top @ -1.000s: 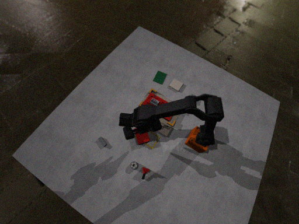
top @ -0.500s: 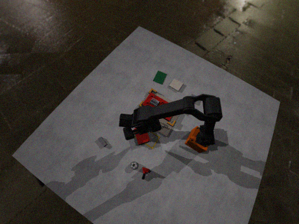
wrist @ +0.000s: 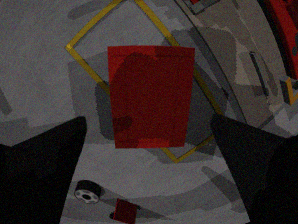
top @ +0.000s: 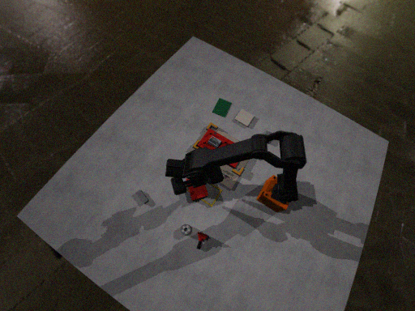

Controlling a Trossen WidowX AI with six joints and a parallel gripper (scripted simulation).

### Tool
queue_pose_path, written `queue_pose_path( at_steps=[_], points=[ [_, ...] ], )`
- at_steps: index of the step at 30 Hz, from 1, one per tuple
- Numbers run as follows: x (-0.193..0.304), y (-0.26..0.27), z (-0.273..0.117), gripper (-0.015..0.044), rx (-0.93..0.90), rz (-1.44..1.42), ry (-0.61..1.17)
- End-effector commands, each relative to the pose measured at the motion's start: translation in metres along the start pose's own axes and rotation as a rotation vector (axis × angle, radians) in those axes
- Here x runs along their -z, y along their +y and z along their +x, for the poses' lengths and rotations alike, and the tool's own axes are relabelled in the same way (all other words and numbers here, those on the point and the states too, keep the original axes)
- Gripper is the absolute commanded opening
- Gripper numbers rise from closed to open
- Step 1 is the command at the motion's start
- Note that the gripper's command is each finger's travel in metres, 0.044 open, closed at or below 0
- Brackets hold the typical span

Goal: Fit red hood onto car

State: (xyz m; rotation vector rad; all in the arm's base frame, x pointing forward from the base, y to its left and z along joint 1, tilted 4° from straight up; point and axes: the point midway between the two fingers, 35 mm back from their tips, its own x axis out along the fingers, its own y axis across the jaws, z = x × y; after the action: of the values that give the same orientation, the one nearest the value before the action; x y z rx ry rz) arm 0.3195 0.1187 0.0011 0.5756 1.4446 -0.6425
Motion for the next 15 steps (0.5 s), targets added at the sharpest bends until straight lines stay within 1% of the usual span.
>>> queue_pose_path(
  at_steps=[1, 15],
  points=[
    [-0.0004, -0.0009, 0.0033, 0.044, 0.003, 0.001, -0.003],
    [-0.0007, -0.0014, 0.0125, 0.044, 0.003, 0.001, -0.003]
  ],
)
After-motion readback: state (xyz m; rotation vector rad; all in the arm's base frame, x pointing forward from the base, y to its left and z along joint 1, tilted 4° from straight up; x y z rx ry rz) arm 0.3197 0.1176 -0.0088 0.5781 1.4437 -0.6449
